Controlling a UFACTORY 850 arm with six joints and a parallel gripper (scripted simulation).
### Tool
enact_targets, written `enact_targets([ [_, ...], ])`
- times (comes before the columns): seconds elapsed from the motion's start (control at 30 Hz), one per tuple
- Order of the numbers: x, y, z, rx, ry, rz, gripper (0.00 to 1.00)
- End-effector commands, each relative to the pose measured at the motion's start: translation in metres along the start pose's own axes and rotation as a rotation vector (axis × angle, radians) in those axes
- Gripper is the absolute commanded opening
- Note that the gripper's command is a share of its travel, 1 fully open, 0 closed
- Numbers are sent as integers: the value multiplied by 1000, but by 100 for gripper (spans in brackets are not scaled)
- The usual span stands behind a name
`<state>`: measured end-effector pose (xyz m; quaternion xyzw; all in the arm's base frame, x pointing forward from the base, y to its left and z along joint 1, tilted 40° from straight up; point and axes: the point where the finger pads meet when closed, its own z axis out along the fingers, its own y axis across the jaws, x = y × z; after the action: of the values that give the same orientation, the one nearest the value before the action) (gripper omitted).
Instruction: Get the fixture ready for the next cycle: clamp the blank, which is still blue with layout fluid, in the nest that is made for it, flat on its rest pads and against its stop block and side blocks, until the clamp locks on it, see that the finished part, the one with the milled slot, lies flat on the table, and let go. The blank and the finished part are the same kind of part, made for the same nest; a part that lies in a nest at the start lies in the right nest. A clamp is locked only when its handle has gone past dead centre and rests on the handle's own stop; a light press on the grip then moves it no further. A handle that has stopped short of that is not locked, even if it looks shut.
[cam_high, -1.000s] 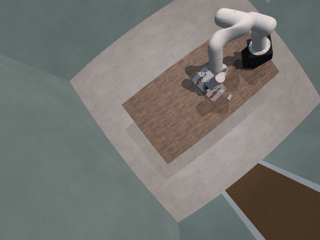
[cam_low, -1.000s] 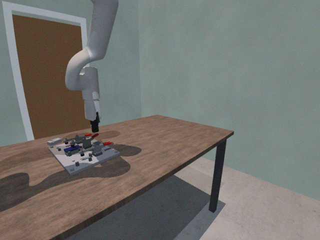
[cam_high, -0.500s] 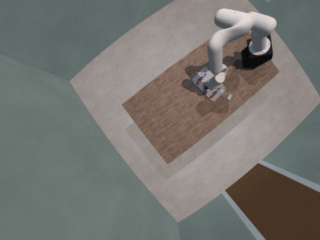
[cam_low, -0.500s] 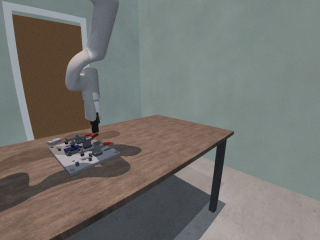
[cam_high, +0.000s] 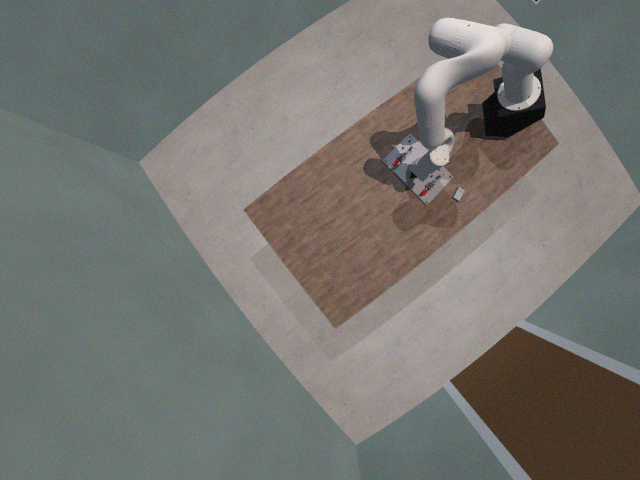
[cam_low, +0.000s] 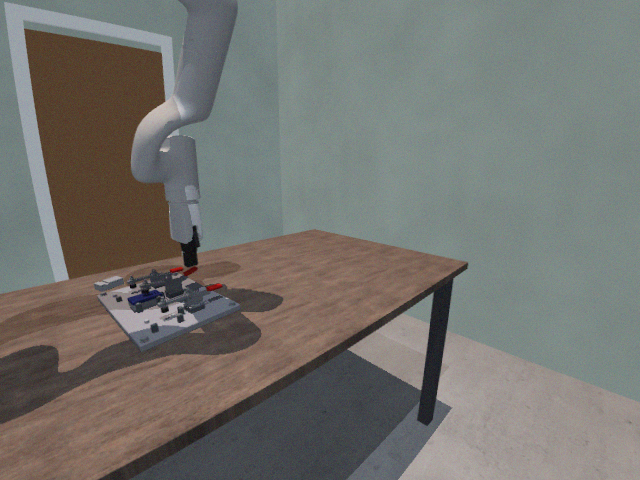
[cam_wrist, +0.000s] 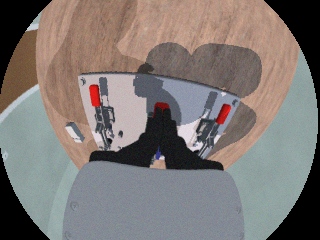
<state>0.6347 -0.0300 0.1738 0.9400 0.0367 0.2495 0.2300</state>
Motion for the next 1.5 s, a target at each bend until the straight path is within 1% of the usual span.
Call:
enact_targets([
  [0.0,1,0,0,0,1,0,0],
  [1.47,1,0,5,0,1,0,0],
])
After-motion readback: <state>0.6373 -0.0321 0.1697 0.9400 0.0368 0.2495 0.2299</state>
